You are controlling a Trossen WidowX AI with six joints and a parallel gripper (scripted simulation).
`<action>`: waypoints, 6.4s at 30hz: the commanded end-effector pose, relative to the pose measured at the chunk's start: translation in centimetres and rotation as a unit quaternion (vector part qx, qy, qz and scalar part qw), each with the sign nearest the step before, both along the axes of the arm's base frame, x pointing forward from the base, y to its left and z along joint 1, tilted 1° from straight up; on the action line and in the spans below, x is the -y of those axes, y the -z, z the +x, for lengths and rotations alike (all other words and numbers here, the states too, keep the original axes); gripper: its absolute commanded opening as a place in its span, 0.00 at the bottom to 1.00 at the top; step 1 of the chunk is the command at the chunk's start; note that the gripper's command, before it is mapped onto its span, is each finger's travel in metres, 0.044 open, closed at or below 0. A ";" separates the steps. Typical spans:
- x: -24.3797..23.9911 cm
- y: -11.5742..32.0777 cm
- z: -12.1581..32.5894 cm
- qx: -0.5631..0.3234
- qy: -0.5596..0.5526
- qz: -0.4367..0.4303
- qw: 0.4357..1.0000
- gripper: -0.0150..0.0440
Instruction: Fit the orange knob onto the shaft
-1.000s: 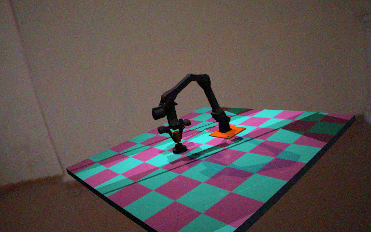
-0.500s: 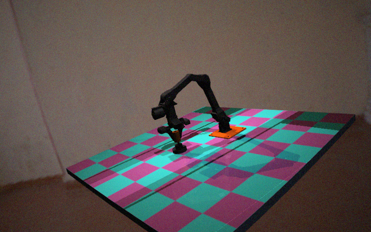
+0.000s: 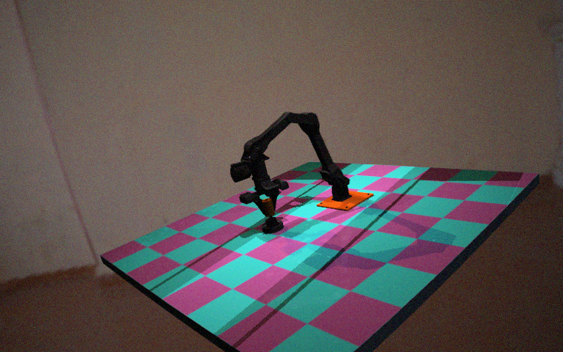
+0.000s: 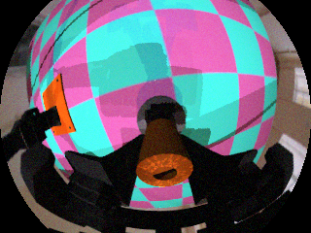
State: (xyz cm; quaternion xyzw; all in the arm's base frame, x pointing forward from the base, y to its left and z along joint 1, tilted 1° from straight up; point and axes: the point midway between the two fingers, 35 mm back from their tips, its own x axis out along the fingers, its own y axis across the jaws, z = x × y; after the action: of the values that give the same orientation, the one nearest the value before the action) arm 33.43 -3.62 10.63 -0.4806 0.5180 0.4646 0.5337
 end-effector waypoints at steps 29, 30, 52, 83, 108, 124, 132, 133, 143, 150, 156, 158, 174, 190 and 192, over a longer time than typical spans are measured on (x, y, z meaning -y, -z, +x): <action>0.0 -0.2 0.1 0.001 -0.108 -0.003 0.994 0.25; 0.0 -0.1 0.1 0.001 -0.108 -0.003 0.994 0.25; 0.0 -0.2 0.3 0.001 -0.108 -0.004 0.994 0.25; 0.0 0.0 0.2 0.001 -0.211 -0.007 0.977 0.25; 0.0 -0.1 0.2 0.001 -0.312 -0.010 0.950 0.25; 0.0 0.1 0.3 0.001 -0.312 -0.010 0.950 0.25; 0.0 -0.5 0.3 0.001 -0.312 -0.010 0.950 0.25; 0.0 -0.5 0.3 0.001 -0.316 -0.010 0.949 0.25; 0.0 -0.3 0.3 0.001 -0.409 -0.014 0.912 0.25; 0.0 0.0 0.3 0.001 -0.409 -0.014 0.912 0.25; 0.0 0.0 0.3 0.001 -0.409 -0.014 0.912 0.25; 0.0 0.1 0.3 0.001 -0.409 -0.014 0.912 0.25; 0.0 -0.5 0.3 0.001 -0.413 -0.014 0.910 0.25; 0.0 -0.1 0.2 0.000 -0.503 -0.017 0.864 0.25; 0.0 0.0 0.2 0.000 -0.503 -0.017 0.864 0.25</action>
State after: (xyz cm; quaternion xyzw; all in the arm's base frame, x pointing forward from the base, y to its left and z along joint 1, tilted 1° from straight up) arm 33.64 -3.60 10.70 -0.6822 0.2172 0.6616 0.2228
